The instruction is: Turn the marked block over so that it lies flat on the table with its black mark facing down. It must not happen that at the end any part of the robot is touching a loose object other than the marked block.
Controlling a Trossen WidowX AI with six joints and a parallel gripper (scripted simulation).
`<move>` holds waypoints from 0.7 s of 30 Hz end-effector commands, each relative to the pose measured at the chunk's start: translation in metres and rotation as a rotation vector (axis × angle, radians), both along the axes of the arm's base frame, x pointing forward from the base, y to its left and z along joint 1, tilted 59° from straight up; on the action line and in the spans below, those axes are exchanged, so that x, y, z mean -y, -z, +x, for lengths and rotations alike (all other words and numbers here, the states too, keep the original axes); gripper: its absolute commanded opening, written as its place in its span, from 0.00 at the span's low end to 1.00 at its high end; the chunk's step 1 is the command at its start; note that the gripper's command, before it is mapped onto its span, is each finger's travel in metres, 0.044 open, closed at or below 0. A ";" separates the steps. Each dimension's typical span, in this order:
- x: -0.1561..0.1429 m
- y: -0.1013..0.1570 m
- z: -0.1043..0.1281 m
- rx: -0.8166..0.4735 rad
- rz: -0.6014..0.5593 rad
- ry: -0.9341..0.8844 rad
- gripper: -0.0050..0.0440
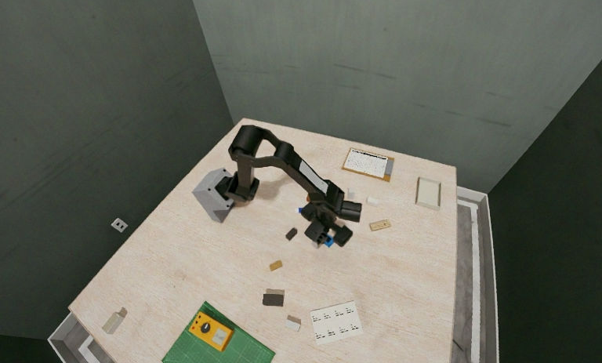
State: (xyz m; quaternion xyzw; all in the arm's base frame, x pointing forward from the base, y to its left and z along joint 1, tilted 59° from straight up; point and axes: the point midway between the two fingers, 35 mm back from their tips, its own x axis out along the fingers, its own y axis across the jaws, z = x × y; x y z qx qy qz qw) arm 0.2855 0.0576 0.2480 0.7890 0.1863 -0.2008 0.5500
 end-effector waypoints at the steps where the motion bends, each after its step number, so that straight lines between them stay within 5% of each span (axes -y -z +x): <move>1: -0.001 0.003 0.006 0.004 0.002 -0.002 1.00; 21: -0.005 0.023 0.043 0.006 0.003 -0.002 1.00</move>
